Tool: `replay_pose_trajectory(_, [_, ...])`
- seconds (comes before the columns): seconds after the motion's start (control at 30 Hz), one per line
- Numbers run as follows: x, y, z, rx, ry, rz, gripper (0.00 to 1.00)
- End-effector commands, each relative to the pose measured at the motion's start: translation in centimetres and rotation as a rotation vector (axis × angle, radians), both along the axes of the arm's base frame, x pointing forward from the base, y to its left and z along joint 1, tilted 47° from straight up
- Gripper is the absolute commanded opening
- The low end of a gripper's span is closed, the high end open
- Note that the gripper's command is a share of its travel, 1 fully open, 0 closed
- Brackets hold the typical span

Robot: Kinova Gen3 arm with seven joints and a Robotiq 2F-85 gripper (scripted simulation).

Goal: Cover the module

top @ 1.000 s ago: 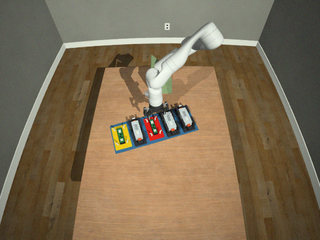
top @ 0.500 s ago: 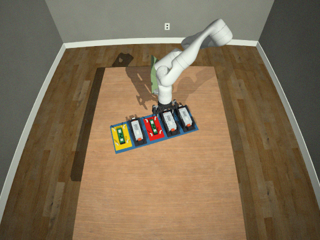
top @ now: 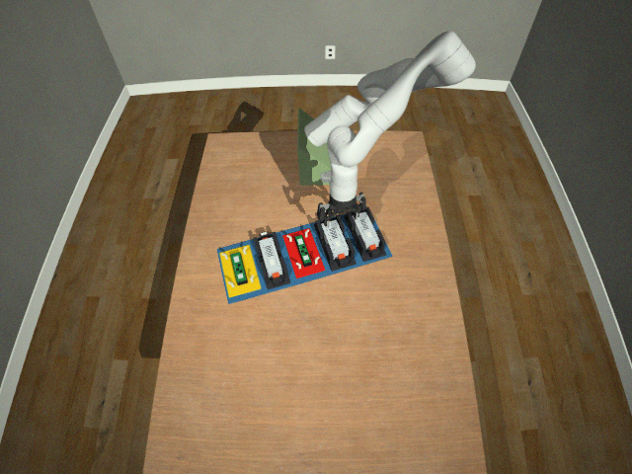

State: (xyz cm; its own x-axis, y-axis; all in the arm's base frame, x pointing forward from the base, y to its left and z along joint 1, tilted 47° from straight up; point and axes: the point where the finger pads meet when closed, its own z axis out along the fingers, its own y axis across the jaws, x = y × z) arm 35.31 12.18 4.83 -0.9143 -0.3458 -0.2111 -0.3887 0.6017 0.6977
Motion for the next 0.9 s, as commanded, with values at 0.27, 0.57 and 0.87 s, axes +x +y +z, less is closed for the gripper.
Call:
replay_pose_trajectory(0.27, [0.4, -0.6, -0.58, 0.0, -0.001, -0.001, 1.0])
replay_pose_trajectory(0.57, [0.43, -0.66, -0.65, 0.0, -0.001, -0.001, 1.0])
replay_pose_trajectory(0.87, [0.58, -0.9, -0.91, 0.0, -0.001, -0.001, 1.0])
